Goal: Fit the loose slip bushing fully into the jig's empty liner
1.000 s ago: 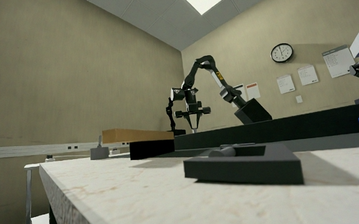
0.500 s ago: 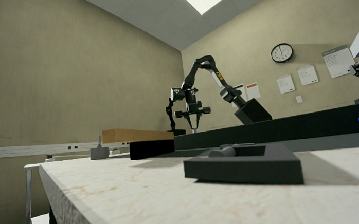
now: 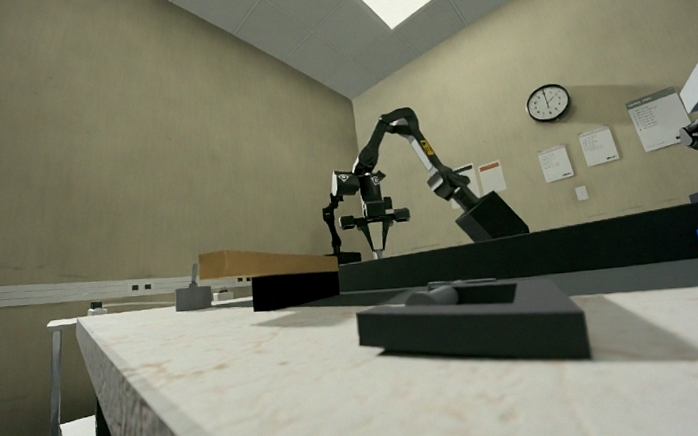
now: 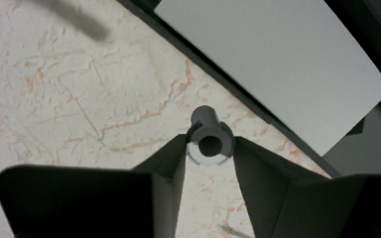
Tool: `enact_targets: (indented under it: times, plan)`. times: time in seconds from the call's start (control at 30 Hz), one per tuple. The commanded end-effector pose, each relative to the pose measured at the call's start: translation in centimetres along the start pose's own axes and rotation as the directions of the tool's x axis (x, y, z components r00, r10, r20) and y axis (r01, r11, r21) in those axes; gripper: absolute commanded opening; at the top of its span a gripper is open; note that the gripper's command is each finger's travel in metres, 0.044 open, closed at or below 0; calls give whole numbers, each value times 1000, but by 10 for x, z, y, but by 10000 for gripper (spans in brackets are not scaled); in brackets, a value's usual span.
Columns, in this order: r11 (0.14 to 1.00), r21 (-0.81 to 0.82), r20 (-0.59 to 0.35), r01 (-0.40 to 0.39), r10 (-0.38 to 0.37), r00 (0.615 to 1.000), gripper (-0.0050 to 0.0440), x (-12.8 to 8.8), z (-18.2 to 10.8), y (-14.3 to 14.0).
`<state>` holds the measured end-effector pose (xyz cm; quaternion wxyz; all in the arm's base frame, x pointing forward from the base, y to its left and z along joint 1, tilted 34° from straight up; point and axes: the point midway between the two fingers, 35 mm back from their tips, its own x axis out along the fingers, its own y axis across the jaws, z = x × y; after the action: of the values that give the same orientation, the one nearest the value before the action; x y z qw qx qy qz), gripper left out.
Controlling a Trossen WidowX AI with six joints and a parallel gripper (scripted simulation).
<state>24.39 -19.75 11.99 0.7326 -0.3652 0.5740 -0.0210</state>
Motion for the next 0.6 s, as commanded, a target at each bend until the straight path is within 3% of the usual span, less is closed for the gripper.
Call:
enact_targets:
  times: [0.0,0.4,0.57]
  plan:
    - [1000,4,7,18,-18,1000,-50,-4,1,-5]
    - [1000,6,5,13,-13,1000,-50,-2,5,-6]
    - [1000,8,1,-7,7,1000,-50,2,12,6]
